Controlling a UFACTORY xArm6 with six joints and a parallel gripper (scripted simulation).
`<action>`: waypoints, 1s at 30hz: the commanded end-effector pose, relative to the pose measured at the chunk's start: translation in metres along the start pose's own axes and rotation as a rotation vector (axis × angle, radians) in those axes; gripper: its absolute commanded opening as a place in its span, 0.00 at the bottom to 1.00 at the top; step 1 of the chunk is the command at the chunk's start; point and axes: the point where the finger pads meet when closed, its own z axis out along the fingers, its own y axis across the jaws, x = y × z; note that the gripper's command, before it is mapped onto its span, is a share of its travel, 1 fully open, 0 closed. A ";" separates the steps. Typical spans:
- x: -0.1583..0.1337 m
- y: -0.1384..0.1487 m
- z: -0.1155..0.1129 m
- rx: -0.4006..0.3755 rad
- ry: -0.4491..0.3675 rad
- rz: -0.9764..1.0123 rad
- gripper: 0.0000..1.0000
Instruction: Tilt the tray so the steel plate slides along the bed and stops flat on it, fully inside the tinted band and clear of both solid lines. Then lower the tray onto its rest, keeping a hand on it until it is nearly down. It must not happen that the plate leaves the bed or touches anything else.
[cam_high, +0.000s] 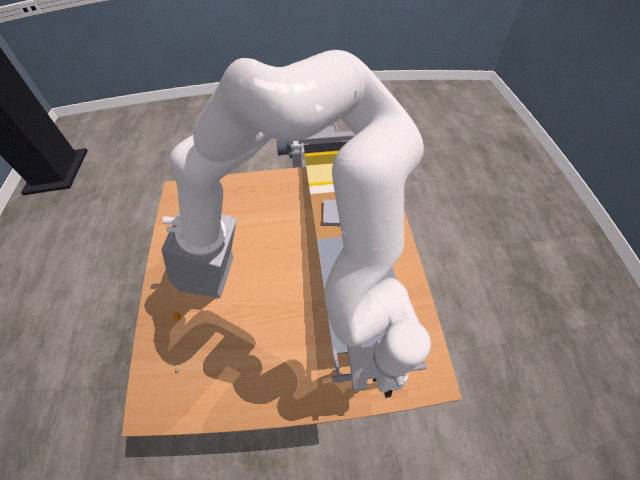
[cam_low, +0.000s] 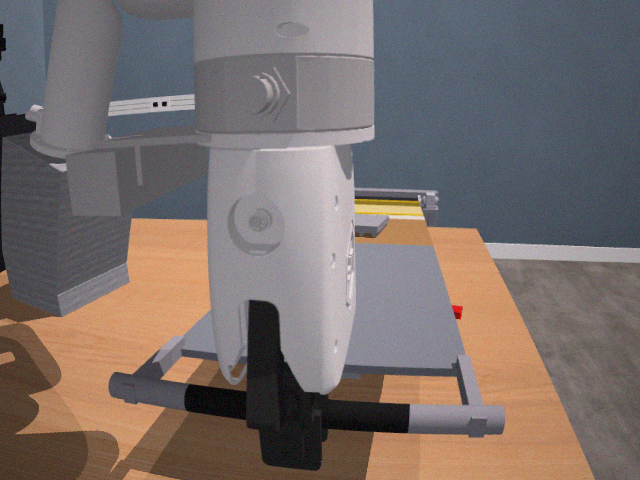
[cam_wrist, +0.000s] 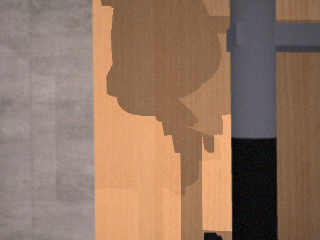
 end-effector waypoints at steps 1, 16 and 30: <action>-0.001 0.001 -0.024 0.003 -0.002 0.000 0.00; -0.001 0.011 -0.084 0.003 -0.002 0.000 0.00; -0.001 0.013 -0.094 0.003 -0.002 0.000 0.00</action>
